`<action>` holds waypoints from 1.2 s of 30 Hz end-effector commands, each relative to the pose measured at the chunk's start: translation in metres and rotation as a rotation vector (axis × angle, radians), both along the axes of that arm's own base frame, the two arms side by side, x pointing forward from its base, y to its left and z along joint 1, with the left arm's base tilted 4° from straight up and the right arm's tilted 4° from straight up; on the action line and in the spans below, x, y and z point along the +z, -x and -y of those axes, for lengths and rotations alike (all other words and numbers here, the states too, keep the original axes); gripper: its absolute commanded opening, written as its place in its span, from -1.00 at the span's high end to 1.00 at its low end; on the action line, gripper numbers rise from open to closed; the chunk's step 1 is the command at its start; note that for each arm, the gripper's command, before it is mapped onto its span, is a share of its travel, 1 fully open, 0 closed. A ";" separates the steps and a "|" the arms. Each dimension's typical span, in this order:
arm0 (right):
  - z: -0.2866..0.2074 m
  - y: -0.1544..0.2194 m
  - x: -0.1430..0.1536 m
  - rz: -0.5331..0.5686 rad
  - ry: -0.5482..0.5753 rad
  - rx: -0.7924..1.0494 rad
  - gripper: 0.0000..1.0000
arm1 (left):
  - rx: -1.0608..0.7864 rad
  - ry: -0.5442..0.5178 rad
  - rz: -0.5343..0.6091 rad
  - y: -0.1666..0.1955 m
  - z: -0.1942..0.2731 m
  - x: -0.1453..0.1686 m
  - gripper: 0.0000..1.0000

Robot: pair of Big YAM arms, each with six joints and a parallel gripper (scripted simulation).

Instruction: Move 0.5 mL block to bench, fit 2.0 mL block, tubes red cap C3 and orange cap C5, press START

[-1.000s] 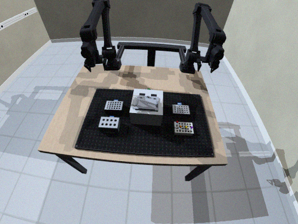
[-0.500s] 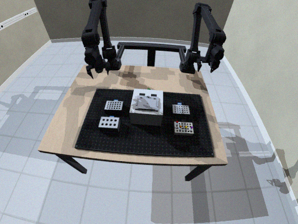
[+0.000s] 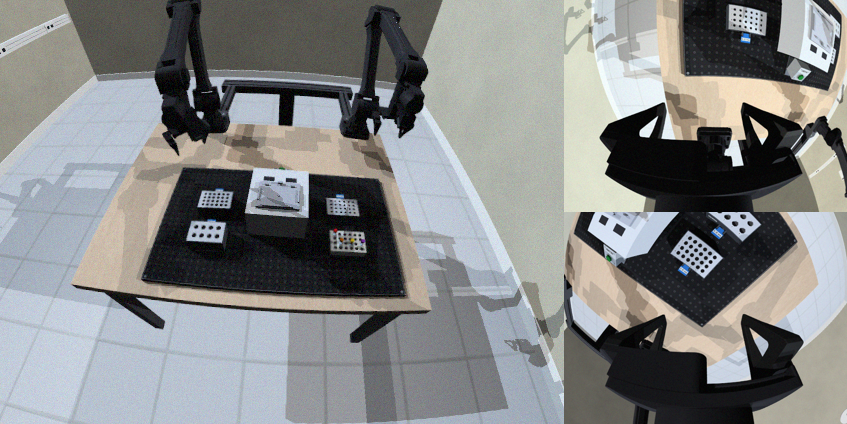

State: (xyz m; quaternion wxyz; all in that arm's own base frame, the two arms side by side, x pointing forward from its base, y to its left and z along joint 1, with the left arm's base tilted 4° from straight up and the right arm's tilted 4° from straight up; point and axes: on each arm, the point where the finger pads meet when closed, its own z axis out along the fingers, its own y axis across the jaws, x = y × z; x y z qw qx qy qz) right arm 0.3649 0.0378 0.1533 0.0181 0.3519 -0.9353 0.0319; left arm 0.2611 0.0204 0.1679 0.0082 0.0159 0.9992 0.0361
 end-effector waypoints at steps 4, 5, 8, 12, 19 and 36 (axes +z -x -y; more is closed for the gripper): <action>-0.009 -0.025 0.029 0.073 -0.013 0.133 -1.00 | -0.024 -0.002 0.040 -0.018 0.001 0.015 -1.00; -0.006 -0.023 0.029 0.068 -0.007 0.153 -1.00 | -0.025 -0.002 0.040 -0.018 0.001 0.015 -1.00; -0.001 -0.018 0.027 0.054 -0.006 0.209 -1.00 | -0.027 -0.002 0.040 -0.018 0.001 0.015 -1.00; -0.011 -0.030 0.020 0.035 -0.005 0.296 -1.00 | -0.027 -0.002 0.039 -0.018 0.001 0.015 -1.00; -0.038 -0.061 0.021 0.046 -0.005 0.421 -1.00 | -0.018 -0.002 0.040 -0.017 0.001 0.015 -1.00; -0.016 -0.032 0.004 -0.037 -0.004 0.690 -1.00 | -0.023 -0.002 0.038 -0.017 0.001 0.015 -1.00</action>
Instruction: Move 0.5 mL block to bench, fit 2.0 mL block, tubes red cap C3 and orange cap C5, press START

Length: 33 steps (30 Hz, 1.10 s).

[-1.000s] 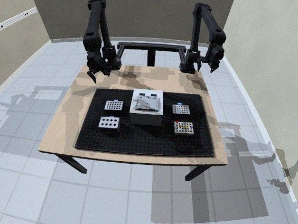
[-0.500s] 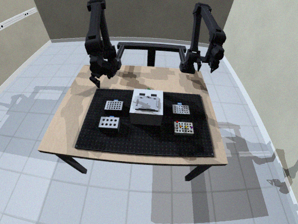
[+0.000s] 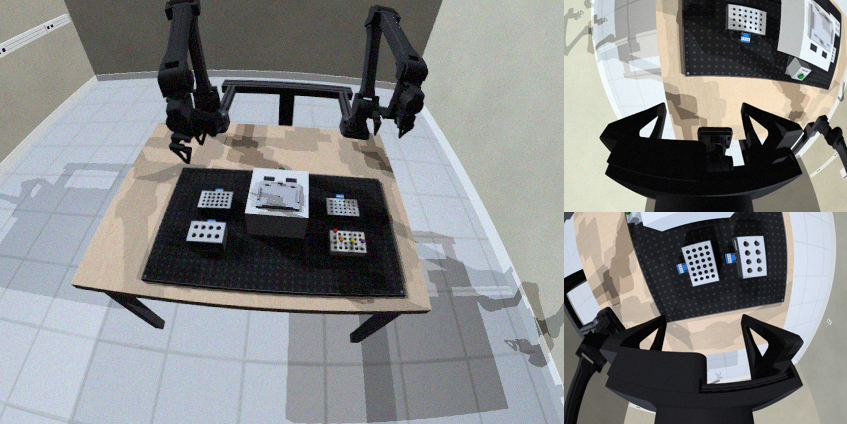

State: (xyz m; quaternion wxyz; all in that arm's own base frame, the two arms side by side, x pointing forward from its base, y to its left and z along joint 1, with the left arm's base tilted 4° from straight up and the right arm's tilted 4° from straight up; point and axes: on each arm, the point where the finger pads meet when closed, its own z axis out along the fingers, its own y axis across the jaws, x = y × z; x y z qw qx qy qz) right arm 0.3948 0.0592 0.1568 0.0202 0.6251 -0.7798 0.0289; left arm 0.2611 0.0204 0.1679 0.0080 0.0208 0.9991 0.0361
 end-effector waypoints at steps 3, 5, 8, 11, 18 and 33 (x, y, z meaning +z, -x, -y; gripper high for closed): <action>0.006 0.001 0.002 -0.007 0.004 0.110 -1.00 | -0.015 -0.002 0.038 -0.016 0.001 0.014 -1.00; 0.007 0.000 -0.006 -0.009 0.004 0.155 -1.00 | -0.014 -0.002 0.038 -0.016 0.001 0.014 -1.00; 0.009 -0.001 -0.030 -0.016 0.004 0.215 -1.00 | -0.014 -0.002 0.038 -0.016 0.001 0.014 -1.00; 0.011 -0.002 -0.050 -0.024 0.004 0.273 -1.00 | -0.014 -0.002 0.038 -0.016 0.001 0.014 -1.00; 0.007 -0.005 -0.063 0.000 -0.004 0.303 -1.00 | -0.013 -0.002 0.037 -0.016 0.000 0.014 -1.00; 0.015 -0.011 -0.142 0.007 -0.003 0.241 -1.00 | -0.012 -0.002 0.036 -0.015 0.000 0.014 -1.00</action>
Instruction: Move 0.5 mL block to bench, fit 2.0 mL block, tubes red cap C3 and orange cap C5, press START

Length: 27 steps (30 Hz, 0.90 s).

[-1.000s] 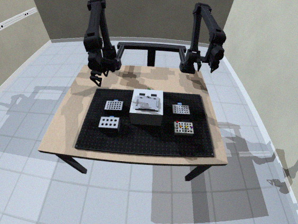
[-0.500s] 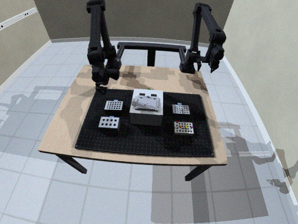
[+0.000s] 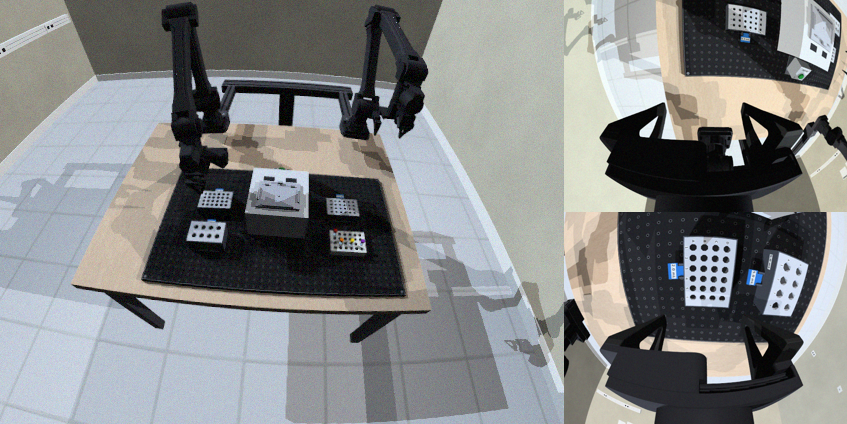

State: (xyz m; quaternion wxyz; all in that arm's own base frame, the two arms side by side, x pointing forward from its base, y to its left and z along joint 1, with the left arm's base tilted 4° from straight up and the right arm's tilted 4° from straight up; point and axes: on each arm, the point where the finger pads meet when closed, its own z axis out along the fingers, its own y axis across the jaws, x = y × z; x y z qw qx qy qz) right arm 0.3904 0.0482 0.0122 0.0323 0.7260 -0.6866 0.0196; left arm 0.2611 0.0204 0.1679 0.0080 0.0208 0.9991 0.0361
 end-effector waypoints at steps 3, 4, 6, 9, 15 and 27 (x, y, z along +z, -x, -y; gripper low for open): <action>0.000 -0.017 0.004 0.062 -0.013 -0.027 -1.00 | -0.012 -0.002 0.036 -0.015 0.000 0.014 -1.00; -0.001 -0.015 -0.003 0.063 -0.013 -0.026 -1.00 | -0.012 -0.002 0.036 -0.015 0.000 0.014 -1.00; -0.001 -0.014 -0.015 0.063 -0.013 -0.029 -1.00 | -0.011 -0.002 0.036 -0.015 0.000 0.014 -1.00; 0.004 -0.008 -0.040 0.035 -0.008 -0.044 -1.00 | -0.011 -0.001 0.035 -0.014 0.000 0.014 -1.00; 0.006 -0.016 -0.046 0.048 -0.009 -0.045 -1.00 | -0.010 -0.001 0.035 -0.014 0.000 0.014 -1.00; 0.005 -0.037 -0.047 0.088 -0.013 -0.026 -1.00 | -0.009 -0.001 0.034 -0.014 0.000 0.013 -1.00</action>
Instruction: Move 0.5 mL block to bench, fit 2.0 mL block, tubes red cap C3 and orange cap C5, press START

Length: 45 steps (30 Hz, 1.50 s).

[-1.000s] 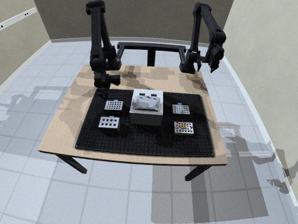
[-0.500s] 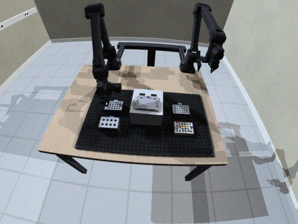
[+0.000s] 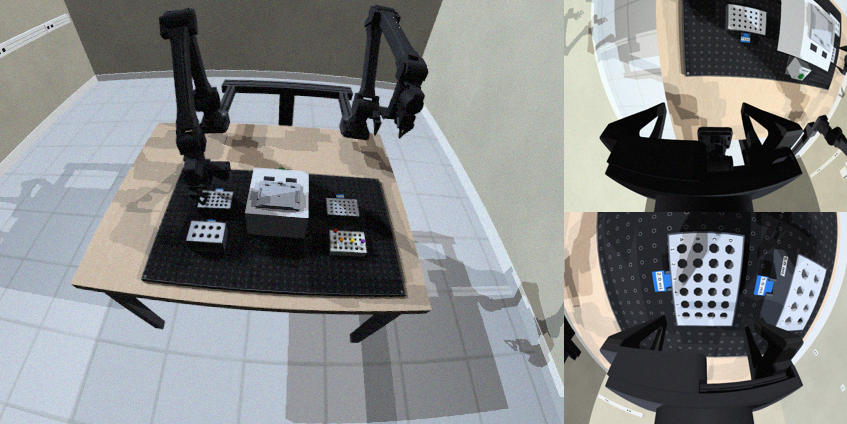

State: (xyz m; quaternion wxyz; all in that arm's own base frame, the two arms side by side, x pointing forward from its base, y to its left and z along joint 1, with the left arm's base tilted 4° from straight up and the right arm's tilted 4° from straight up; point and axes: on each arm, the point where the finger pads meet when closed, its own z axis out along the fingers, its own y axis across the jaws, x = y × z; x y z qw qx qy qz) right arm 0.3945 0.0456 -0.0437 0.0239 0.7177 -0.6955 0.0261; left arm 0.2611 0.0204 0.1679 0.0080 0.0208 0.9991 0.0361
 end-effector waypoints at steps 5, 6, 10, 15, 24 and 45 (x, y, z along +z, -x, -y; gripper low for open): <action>0.004 -0.028 -0.009 0.044 -0.006 -0.004 -1.00 | -0.009 -0.001 0.034 -0.013 0.000 0.013 -1.00; 0.005 -0.025 -0.011 0.036 -0.004 -0.004 -1.00 | -0.009 -0.001 0.034 -0.013 0.000 0.013 -1.00; 0.001 -0.021 -0.004 0.040 -0.005 -0.003 -1.00 | -0.009 -0.001 0.033 -0.013 0.000 0.013 -1.00; -0.006 -0.018 0.002 0.035 -0.004 0.012 -1.00 | -0.008 -0.001 0.033 -0.013 0.000 0.013 -1.00; -0.009 -0.016 0.002 0.038 -0.004 0.013 -1.00 | -0.007 -0.001 0.032 -0.012 0.000 0.013 -1.00; 0.000 -0.027 -0.003 0.054 -0.004 0.006 -1.00 | -0.006 -0.001 0.031 -0.012 -0.001 0.013 -1.00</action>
